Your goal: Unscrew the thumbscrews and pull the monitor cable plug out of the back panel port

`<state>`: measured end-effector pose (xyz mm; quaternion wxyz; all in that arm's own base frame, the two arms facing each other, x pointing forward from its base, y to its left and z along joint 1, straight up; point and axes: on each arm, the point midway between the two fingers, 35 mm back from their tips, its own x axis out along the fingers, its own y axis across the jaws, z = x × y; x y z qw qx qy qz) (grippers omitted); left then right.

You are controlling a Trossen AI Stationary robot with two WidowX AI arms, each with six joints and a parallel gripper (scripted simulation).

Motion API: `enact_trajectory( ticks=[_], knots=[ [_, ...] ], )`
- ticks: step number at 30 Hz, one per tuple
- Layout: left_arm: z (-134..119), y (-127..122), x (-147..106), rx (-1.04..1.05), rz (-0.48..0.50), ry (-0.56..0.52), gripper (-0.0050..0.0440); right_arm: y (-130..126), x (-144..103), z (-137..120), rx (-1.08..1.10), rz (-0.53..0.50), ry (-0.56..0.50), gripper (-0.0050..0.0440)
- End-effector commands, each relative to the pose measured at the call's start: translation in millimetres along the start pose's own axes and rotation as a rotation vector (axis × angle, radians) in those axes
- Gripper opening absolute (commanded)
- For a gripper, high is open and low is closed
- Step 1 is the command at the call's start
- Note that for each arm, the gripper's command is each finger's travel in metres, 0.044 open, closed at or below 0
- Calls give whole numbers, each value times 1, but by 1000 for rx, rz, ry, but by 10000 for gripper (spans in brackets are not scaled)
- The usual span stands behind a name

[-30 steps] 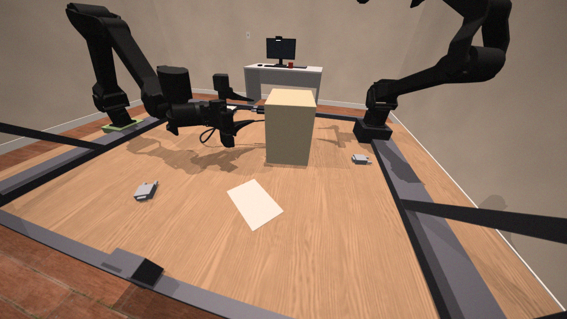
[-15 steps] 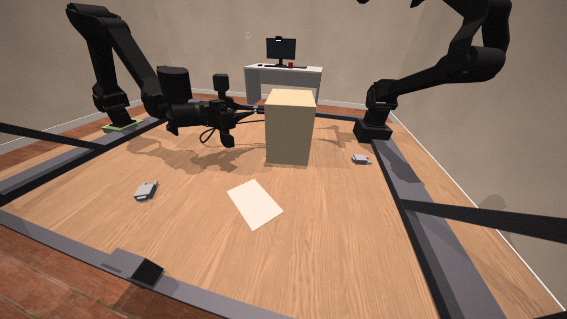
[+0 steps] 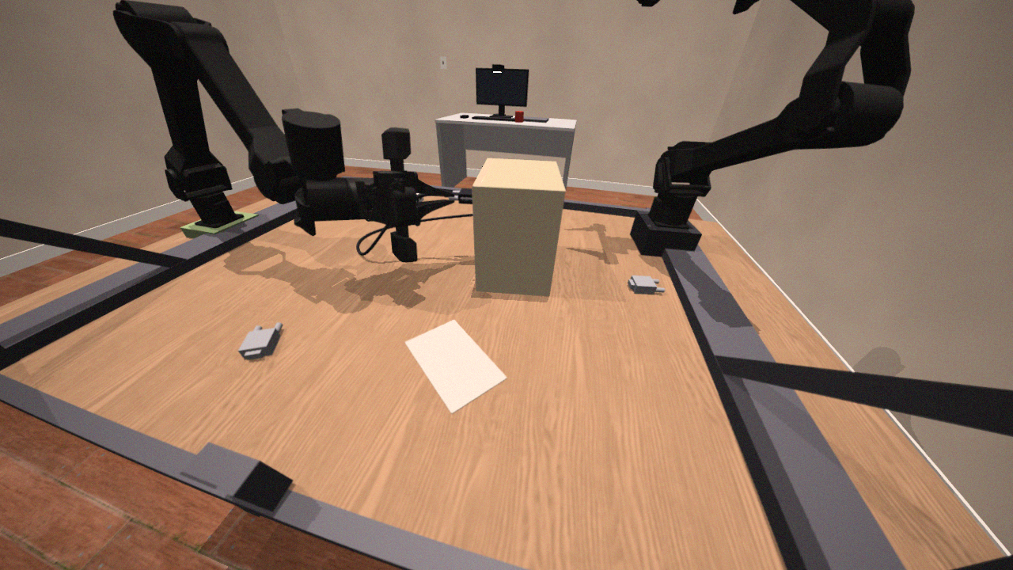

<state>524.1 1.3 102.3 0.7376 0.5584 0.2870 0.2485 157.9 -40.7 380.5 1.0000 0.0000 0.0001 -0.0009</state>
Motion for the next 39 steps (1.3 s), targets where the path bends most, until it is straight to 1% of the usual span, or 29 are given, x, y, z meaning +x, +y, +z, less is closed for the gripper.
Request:
enact_trajectory(
  ticks=[1,5,11,13,16,19,23,26,30,33,37,39],
  knots=[
    [3,12,-1,-41,-1,-4,0,1,0,3,-5,2,-1,440],
    [3,14,-1,-92,-36,-6,0,1,0,3,-5,2,-1,440],
    [3,14,-1,-113,-51,-7,0,1,0,3,-5,2,-1,440],
    [3,15,-1,-147,-76,-7,0,1,0,3,-5,2,-1,440],
    [3,15,-1,-157,-82,-7,0,1,0,3,-5,2,-1,440],
    [3,17,-1,-205,-116,-6,0,1,0,3,-5,2,-1,440],
    [3,17,-1,-214,-123,-6,0,1,0,3,-5,2,-1,440],
    [3,18,-1,-262,-156,-7,0,1,0,3,-5,2,-1,440],
    [3,18,-1,-271,-163,-7,0,1,0,3,-5,2,-1,440],
    [2,19,0,-319,-196,-8,0,1,0,3,-5,2,-1,440],
    [2,20,0,-328,-203,-8,0,1,0,3,-5,2,-1,440],
    [2,21,0,-362,-227,-9,0,1,0,3,-5,2,-1,440]
  ],
)
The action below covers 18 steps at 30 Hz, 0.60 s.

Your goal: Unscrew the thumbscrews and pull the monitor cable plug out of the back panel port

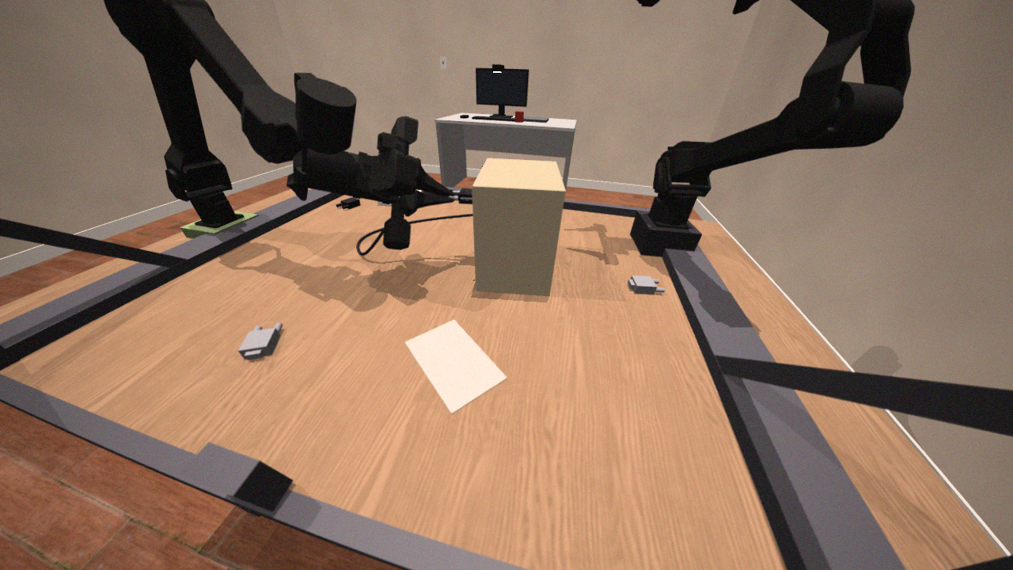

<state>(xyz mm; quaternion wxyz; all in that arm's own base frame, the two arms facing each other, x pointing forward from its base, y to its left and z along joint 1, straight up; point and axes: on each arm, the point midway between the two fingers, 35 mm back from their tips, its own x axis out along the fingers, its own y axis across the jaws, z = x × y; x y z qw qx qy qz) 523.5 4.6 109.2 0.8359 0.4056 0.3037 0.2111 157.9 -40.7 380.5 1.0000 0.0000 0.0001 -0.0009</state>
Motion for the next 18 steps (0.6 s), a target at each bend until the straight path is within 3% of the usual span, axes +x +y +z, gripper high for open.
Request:
enact_trajectory(
  ticks=[1,14,18],
  knots=[
    [7,11,-4,-67,-27,-14,0,1,0,3,-5,2,-1,440],
    [7,13,-3,-128,-70,-15,0,1,0,3,-5,2,-1,440],
    [7,13,-3,-128,-70,-15,96,1,0,3,-5,2,-1,440]
  ],
)
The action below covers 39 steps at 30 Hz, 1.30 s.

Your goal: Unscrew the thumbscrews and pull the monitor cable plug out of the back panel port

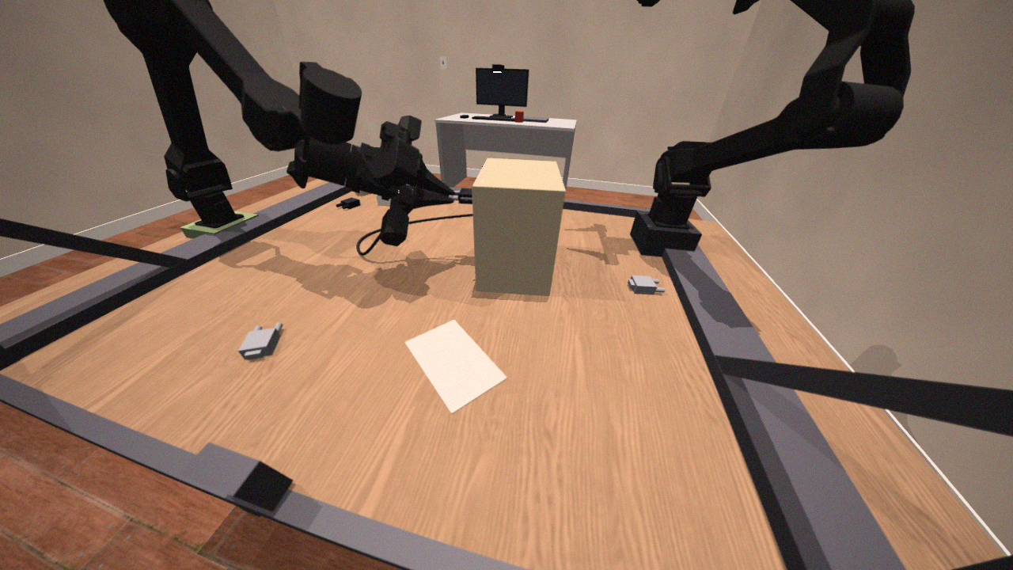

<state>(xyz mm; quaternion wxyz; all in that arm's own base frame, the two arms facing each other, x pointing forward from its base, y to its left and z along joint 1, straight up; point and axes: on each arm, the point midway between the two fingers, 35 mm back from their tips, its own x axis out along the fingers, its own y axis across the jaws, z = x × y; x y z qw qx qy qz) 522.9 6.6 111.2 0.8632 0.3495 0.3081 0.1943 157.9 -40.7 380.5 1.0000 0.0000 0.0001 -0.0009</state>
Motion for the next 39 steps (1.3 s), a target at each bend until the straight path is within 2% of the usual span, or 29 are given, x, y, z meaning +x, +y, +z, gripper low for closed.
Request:
enact_trajectory(
  ticks=[1,3,5,16,27,32,37,39],
  knots=[
    [8,9,-4,-23,6,-17,120,1,0,3,-5,2,-1,440],
    [8,9,-4,-23,6,-17,168,1,0,3,-5,2,-1,440],
    [8,9,-4,-23,6,-17,168,1,0,3,-5,2,-1,440],
    [8,9,-4,-23,6,-17,432,1,0,3,-5,2,-1,440],
    [9,8,-4,-3,19,-23,440,1,0,3,-5,2,-1,440],
    [12,4,1,176,143,-53,440,1,0,3,-5,2,-1,440],
    [8,-2,1,359,260,-35,440,1,0,3,-5,2,-1,440],
    [8,-2,1,359,260,-35,440,1,0,3,-5,2,-1,440]
  ],
)
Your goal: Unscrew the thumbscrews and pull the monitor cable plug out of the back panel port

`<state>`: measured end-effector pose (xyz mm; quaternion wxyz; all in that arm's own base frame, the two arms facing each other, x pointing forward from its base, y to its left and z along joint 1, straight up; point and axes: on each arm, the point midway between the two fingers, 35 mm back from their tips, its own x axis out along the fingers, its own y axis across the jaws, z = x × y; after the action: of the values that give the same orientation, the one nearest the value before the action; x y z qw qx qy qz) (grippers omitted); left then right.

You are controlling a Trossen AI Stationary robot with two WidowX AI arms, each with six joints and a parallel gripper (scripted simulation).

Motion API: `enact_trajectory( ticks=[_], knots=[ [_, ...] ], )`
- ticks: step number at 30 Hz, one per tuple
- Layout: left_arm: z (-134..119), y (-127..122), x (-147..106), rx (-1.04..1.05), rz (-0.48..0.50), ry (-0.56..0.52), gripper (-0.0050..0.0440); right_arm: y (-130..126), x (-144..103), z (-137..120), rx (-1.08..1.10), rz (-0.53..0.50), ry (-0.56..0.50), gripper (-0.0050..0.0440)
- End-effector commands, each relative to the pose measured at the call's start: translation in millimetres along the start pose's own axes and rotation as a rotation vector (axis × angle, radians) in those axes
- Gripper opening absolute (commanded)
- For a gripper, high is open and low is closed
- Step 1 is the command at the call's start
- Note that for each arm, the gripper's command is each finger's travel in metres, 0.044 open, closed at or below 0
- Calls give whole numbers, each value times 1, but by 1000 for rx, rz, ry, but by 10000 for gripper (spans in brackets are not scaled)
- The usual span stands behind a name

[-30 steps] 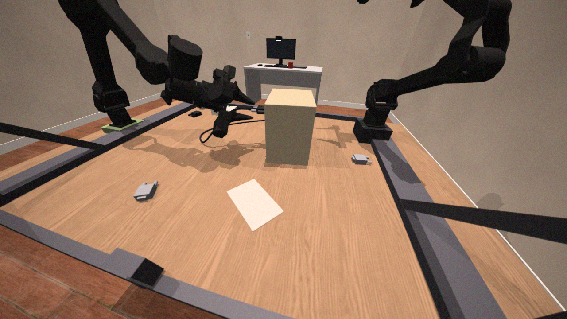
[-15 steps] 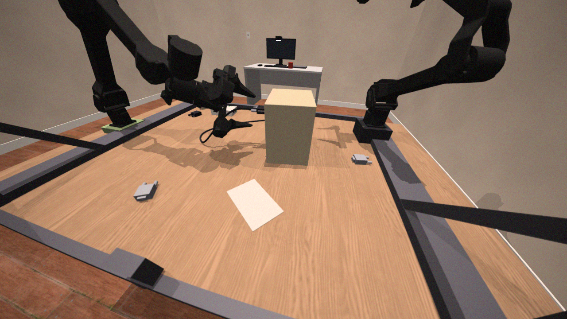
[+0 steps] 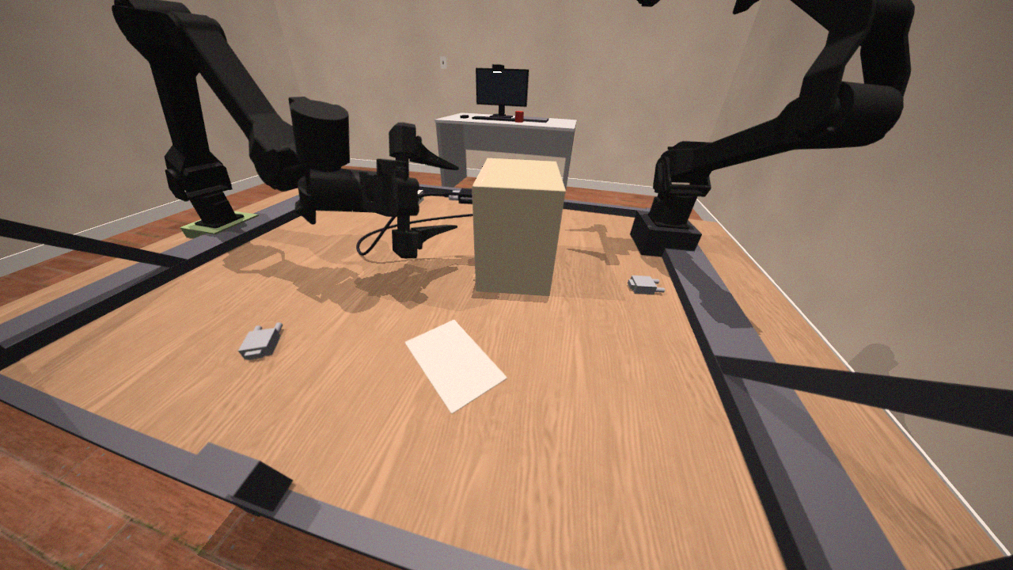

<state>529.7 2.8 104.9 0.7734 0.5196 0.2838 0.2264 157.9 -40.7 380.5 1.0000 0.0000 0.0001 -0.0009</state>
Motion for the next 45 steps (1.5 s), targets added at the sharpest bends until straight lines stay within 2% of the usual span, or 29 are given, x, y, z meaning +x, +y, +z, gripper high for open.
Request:
enact_trajectory(
  ticks=[1,4,7,15,17,27,38,45],
  knots=[
    [4,10,-3,43,72,0,440,1,0,3,-5,2,-1,440],
    [1,7,-6,121,121,21,440,1,0,3,-5,2,-1,440],
    [1,7,-6,135,130,26,440,1,0,3,-5,2,-1,440],
    [1,7,-6,135,130,26,248,1,0,3,-5,2,-1,440],
    [1,7,-6,135,130,26,248,1,0,3,-5,2,-1,440],
    [1,7,-6,135,130,26,8,1,0,3,-5,2,-1,440],
    [1,7,-6,132,127,26,0,1,0,3,-5,2,-1,440],
    [1,9,-6,62,80,25,0,1,0,3,-5,2,-1,440]
  ],
)
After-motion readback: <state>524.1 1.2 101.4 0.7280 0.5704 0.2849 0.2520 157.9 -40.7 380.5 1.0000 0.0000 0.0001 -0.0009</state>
